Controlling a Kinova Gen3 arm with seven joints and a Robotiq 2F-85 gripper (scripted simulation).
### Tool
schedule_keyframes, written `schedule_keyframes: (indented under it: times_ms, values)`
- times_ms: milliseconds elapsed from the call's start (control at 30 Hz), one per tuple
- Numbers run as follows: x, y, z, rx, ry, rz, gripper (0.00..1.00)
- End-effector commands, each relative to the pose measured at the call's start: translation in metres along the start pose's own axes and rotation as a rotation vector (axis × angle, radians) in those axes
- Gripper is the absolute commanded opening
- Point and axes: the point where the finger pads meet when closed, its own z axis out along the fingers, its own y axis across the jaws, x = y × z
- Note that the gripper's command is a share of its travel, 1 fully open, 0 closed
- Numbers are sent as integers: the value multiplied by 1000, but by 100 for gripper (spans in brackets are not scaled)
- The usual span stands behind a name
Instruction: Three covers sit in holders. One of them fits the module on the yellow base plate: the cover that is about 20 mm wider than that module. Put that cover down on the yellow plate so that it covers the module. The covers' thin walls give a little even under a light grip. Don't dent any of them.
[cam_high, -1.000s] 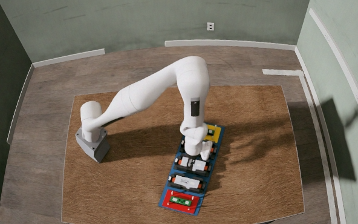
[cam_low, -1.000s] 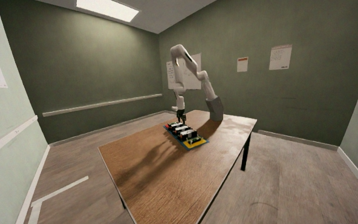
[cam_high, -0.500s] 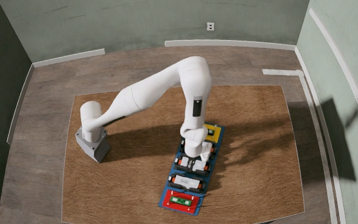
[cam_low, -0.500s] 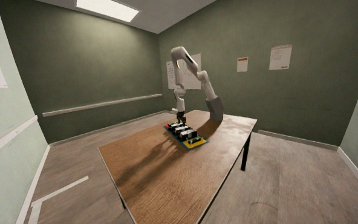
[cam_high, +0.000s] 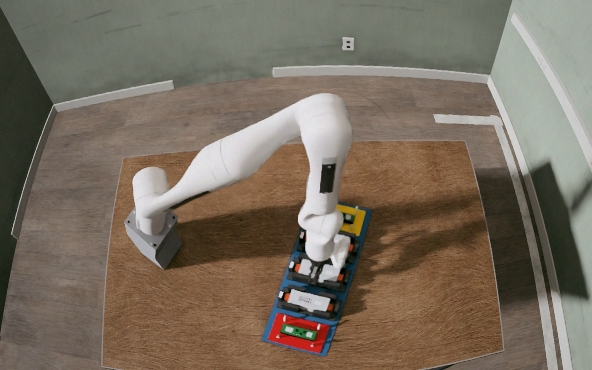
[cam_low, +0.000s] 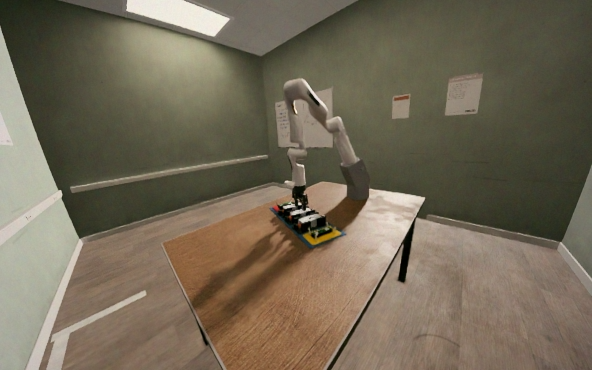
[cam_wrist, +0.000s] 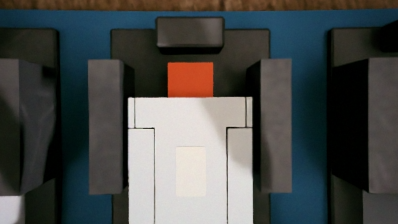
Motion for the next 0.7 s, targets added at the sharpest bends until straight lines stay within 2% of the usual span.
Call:
schedule_keyframes:
  times_ms: [0,667]
  values:
    - [1,0,1,1,2,0,100]
    - [1,0,11,1,2,0,100]
